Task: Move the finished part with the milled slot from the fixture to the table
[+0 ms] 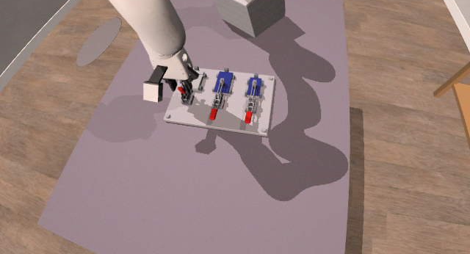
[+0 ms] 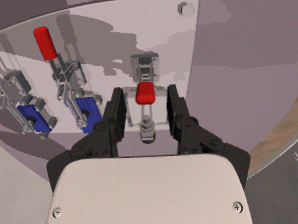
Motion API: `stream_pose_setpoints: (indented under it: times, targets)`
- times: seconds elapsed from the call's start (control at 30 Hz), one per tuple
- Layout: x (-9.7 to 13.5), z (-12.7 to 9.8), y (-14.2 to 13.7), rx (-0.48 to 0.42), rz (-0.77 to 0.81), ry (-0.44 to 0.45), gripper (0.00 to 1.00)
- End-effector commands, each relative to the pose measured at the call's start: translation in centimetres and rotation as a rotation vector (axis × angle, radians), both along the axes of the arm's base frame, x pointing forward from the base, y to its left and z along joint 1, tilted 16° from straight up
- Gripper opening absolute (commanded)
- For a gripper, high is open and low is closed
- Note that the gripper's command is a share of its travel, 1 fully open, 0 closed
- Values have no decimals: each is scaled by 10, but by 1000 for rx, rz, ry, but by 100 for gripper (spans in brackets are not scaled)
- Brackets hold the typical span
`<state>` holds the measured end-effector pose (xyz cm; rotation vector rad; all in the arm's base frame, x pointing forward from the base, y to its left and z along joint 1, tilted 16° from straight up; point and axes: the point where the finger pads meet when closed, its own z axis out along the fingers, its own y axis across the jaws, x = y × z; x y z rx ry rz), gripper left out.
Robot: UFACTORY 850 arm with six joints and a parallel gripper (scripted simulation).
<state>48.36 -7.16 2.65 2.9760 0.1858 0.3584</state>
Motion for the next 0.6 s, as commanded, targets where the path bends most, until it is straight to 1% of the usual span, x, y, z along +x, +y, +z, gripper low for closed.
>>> stream_pose_setpoints:
  times: [0.0,0.3,0.57]
  targets:
    - [-3,16,2,-2,0,1,47]
    - [-6,27,3,-2,0,1,47]
    - [-7,29,4,-2,0,1,47]
